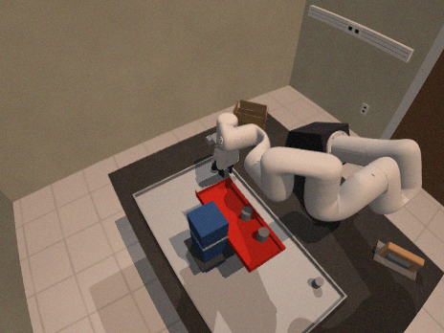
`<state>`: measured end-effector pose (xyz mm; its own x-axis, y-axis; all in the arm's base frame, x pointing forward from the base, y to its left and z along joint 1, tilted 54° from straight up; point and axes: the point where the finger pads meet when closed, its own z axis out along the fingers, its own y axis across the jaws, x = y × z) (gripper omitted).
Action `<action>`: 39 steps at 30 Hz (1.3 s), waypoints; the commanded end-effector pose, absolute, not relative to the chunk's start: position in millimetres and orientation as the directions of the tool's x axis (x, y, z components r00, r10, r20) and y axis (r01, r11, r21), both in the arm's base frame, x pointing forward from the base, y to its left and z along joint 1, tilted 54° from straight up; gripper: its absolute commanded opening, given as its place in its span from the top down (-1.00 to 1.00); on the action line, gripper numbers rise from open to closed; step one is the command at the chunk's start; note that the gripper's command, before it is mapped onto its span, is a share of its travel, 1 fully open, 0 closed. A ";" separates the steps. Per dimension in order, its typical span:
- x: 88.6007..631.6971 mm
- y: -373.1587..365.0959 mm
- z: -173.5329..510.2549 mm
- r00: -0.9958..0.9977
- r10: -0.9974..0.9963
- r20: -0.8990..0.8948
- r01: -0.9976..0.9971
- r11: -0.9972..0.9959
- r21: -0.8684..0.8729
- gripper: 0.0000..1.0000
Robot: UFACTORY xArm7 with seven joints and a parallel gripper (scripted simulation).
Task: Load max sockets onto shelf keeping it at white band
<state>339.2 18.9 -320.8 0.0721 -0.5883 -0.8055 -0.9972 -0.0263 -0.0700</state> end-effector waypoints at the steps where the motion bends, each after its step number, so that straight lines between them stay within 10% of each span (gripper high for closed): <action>1: 339.9 16.4 -320.5 0.072 -0.591 -0.803 -0.997 -0.025 -0.071 1.00; 39: 339.2 -7.8 -302.7 0.072 -0.591 -0.803 -0.997 -0.025 -0.071 1.00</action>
